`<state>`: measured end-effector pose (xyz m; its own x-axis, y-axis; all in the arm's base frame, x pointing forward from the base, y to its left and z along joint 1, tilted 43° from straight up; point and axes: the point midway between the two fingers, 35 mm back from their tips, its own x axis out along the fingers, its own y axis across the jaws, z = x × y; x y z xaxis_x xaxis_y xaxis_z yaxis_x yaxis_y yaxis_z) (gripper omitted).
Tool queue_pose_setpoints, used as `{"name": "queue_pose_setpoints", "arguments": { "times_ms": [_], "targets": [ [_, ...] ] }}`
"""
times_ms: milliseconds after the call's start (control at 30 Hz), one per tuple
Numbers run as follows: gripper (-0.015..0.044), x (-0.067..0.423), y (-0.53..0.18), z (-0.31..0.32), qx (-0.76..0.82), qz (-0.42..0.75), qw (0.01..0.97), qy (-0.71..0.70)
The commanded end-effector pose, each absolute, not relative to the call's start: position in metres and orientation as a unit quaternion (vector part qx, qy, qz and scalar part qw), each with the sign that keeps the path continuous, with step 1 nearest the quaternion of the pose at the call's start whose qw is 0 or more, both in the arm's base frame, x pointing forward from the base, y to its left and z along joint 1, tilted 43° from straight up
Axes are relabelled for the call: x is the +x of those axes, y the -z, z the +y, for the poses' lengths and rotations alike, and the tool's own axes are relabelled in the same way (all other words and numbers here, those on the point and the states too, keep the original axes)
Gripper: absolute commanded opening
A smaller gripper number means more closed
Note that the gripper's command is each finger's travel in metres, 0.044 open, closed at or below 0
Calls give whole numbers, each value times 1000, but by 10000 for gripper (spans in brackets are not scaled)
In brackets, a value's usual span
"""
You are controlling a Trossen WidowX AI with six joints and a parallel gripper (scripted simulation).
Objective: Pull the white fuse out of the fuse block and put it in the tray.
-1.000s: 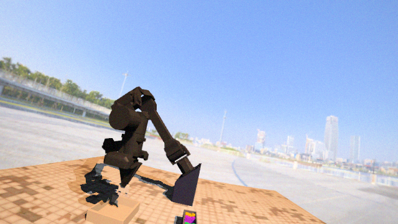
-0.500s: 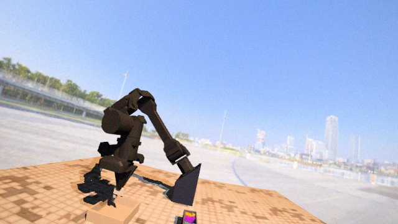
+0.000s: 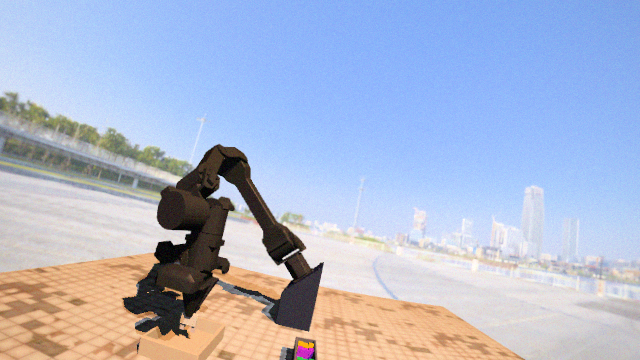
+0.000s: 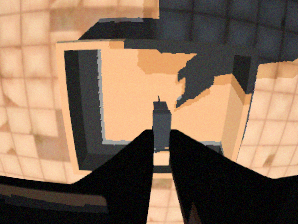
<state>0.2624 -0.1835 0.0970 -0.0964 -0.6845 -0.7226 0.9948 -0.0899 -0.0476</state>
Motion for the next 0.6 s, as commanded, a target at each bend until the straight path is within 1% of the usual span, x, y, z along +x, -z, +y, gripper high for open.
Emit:
{"name": "queue_pose_setpoints", "arguments": {
  "times_ms": [0, 333, 367, 467, 567],
  "targets": [
    [53, 263, -97, -183, 276, 281, 613, 685],
    [315, 263, -97, -183, 276, 281, 613, 685],
    [330, 263, -99, -181, 276, 281, 613, 684],
    [330, 266, -121, -159, 277, 284, 613, 683],
    [330, 266, -123, -157, 277, 284, 613, 683]
  ]
}}
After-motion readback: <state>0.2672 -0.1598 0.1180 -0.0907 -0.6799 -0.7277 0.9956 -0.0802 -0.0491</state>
